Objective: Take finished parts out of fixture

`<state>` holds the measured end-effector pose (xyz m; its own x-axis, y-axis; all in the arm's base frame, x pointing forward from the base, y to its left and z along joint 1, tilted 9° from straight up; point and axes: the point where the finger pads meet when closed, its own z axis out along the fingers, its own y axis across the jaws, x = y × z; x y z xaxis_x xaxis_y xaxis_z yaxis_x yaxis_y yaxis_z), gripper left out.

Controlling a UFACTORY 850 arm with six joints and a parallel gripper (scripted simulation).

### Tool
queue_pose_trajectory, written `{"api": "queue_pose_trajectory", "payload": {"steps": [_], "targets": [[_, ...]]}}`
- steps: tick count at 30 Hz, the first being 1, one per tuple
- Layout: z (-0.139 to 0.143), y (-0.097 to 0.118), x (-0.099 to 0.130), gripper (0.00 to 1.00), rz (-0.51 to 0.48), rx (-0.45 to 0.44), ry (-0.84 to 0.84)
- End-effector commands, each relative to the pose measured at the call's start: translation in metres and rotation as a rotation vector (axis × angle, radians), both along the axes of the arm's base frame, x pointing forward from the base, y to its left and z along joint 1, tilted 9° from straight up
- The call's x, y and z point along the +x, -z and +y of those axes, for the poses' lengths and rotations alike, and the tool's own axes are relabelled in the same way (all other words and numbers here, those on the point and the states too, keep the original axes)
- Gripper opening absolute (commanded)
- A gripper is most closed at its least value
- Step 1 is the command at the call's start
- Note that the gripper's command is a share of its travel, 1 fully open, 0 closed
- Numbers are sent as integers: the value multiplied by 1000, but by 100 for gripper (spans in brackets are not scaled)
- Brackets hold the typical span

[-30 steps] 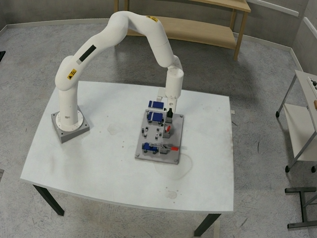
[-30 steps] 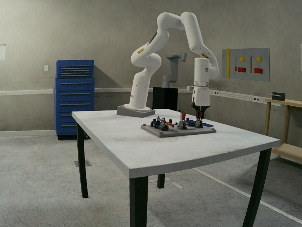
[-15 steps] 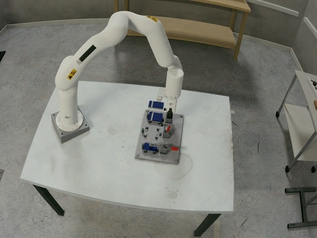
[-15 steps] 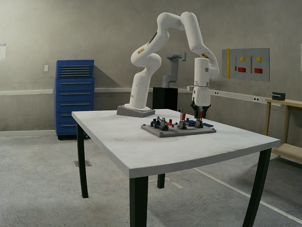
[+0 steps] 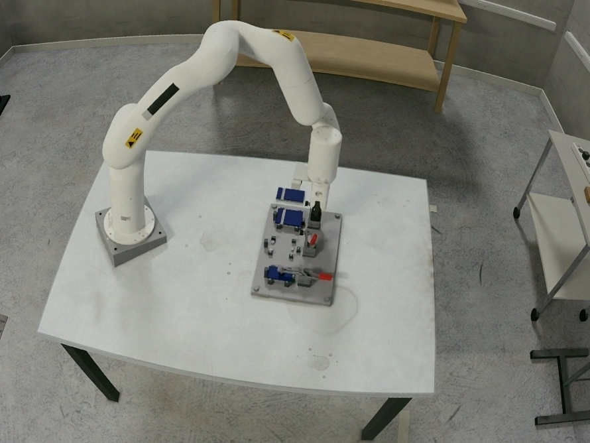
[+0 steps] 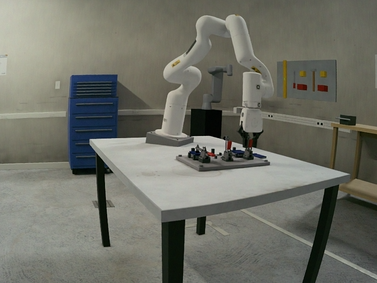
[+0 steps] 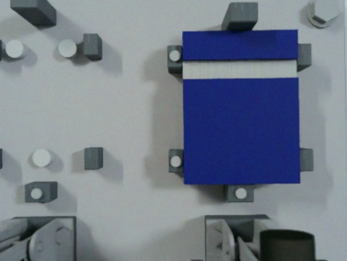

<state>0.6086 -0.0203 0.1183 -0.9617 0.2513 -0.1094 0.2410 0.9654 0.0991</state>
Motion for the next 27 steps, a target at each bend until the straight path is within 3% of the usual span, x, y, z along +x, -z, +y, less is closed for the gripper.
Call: {"api": "queue_pose_trajectory", "payload": {"steps": [1,13,27], "targets": [[0,-1,1,48,-1,0,0],[-1,-9,0,48,-1,0,0],[-3,-46,-5,48,-1,0,0]]}}
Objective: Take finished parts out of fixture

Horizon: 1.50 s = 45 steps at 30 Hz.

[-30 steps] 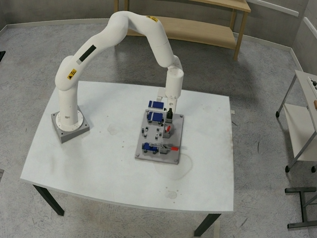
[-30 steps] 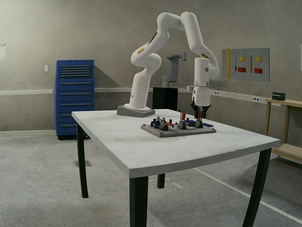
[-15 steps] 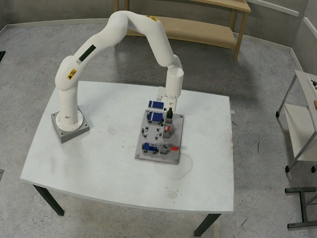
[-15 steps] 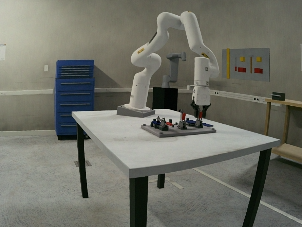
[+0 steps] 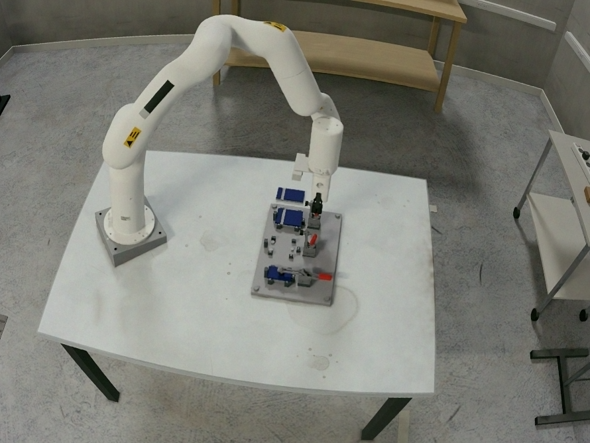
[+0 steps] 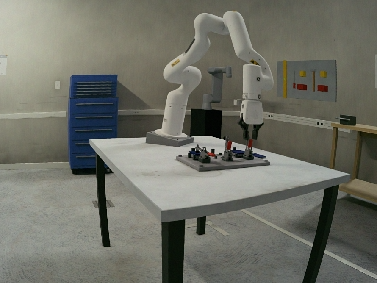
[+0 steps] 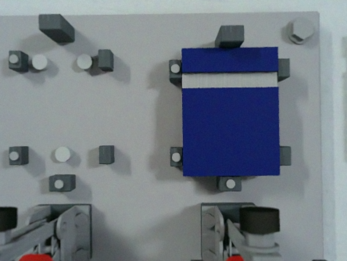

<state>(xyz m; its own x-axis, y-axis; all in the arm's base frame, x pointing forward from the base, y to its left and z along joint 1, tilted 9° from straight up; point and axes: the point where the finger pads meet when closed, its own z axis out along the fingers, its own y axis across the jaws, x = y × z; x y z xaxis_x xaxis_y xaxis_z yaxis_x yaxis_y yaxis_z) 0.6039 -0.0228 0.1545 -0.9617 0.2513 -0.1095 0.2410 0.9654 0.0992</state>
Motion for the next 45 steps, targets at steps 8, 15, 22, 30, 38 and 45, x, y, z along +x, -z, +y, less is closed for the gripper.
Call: {"api": "queue_pose_trajectory", "payload": {"steps": [8,15,22,30,38,45], "targets": [[-1,-14,-1,48,-1,0,0],[-1,-14,-1,48,-1,0,0],[-1,-14,-1,100,-1,0,0],[-1,-12,-1,100,-1,0,0],[-1,-9,-1,100,-1,0,0],[0,-7,0,100,-1,0,0]]}}
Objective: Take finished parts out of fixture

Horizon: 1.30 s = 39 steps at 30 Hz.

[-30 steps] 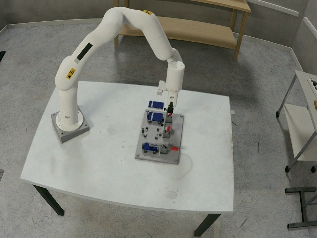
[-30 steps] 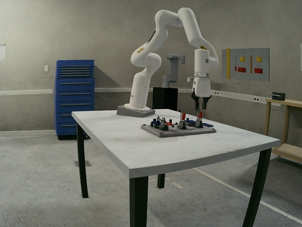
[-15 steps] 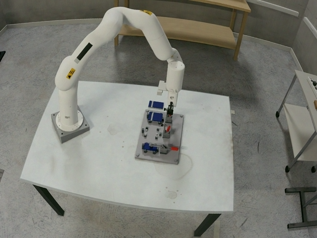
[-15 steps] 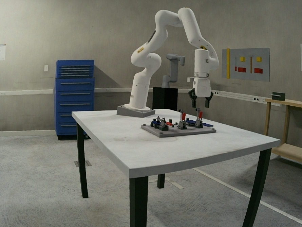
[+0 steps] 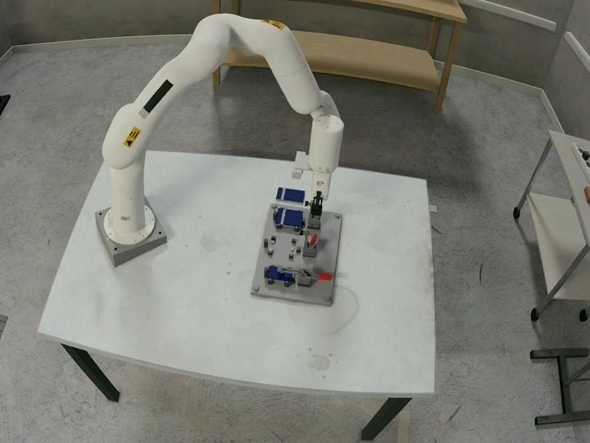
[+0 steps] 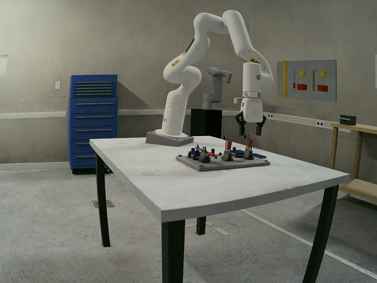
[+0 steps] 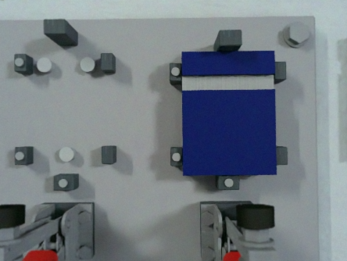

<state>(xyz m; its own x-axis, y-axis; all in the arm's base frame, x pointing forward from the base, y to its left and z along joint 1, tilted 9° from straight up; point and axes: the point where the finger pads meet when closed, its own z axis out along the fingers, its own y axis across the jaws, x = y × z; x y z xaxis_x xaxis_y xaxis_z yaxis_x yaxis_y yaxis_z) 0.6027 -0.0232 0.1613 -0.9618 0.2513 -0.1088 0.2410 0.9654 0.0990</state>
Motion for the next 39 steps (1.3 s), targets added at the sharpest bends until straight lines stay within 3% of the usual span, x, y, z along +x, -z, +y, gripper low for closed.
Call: {"api": "queue_pose_trajectory", "payload": {"steps": [1,15,39], "targets": [[0,0,1,100,-2,0,0],[2,1,-7,100,-2,0,0],[18,8,-69,100,-2,0,0]]}}
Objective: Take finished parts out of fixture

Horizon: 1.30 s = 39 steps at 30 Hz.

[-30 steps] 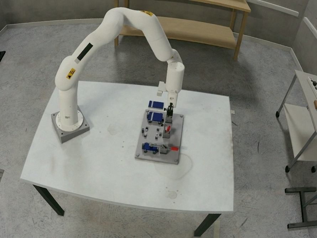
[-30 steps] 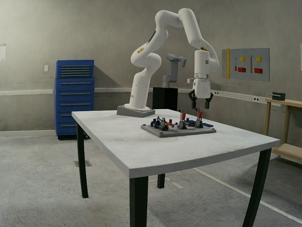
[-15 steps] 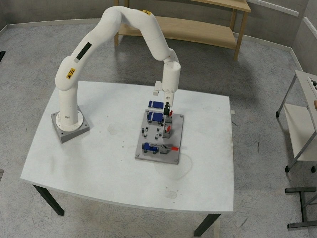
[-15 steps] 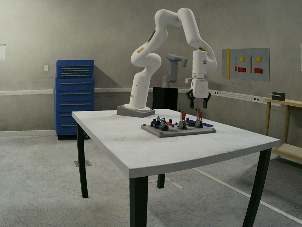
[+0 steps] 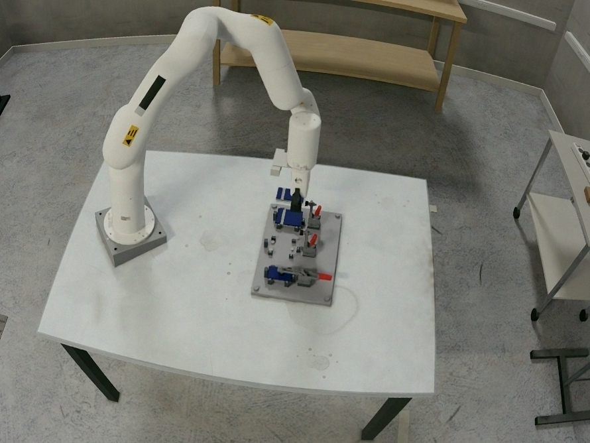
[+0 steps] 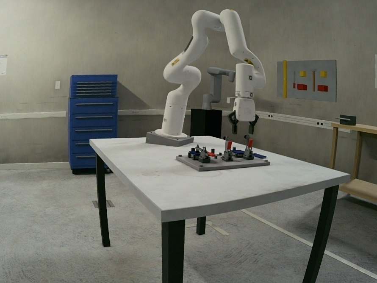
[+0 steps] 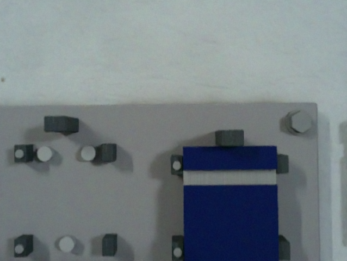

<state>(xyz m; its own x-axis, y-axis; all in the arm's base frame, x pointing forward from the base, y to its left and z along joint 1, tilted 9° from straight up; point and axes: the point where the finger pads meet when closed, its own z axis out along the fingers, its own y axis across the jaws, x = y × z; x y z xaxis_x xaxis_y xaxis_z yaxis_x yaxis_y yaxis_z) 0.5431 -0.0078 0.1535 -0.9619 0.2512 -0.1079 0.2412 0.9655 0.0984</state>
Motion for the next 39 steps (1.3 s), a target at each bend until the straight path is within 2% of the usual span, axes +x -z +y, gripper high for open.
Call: {"api": "queue_pose_trajectory", "payload": {"steps": [1,22,39], "targets": [[3,0,-12,100,-3,0,0],[5,3,-19,100,-3,0,0],[8,37,-15,100,-3,0,0]]}}
